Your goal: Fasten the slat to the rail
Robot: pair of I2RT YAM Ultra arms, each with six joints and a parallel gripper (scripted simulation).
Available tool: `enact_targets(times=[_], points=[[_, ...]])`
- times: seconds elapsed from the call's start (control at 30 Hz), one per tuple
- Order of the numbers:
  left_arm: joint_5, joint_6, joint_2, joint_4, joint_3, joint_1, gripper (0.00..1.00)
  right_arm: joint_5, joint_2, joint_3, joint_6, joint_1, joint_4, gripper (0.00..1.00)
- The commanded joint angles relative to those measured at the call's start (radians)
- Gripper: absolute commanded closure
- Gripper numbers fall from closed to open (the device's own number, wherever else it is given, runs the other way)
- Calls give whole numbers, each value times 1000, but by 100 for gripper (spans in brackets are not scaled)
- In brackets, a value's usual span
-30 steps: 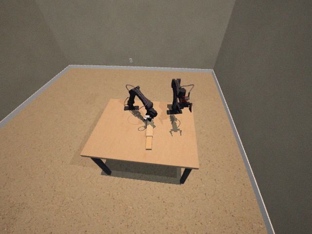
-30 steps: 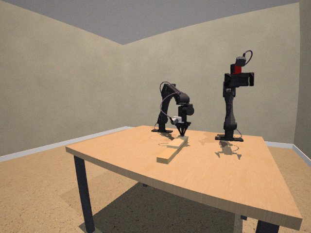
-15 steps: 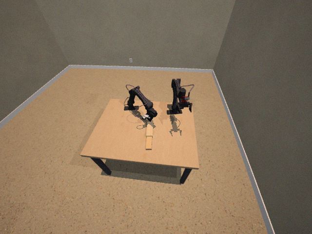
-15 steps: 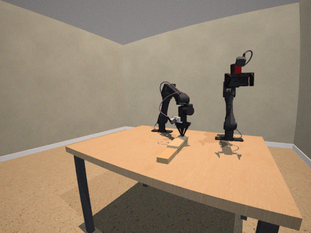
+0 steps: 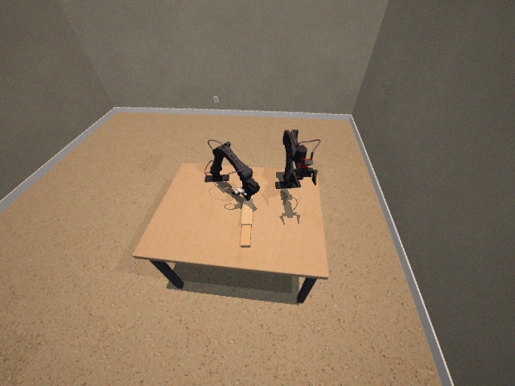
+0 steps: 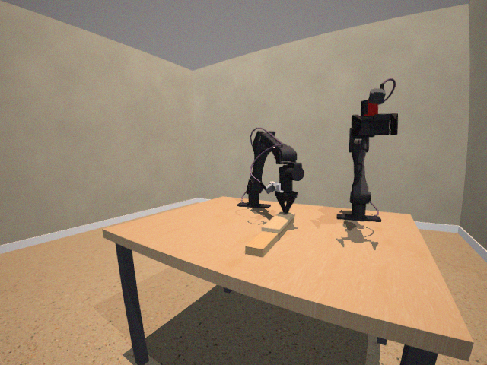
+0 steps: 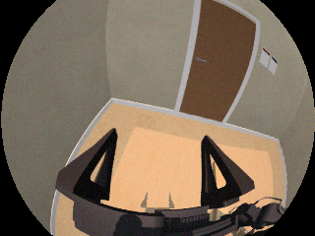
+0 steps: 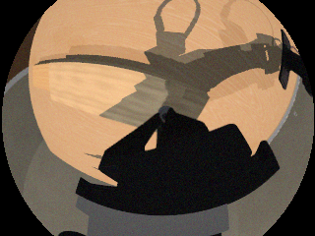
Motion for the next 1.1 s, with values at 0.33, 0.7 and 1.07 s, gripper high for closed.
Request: enact_targets(times=[0.33, 0.7, 1.07], points=[[8, 5, -15, 10, 1, 3, 0, 11, 12, -18, 269, 7, 36, 88], [8, 5, -15, 10, 1, 3, 0, 13, 11, -20, 322, 7, 38, 88], [8, 5, -15, 10, 1, 3, 0, 13, 11, -20, 320, 8, 38, 88]])
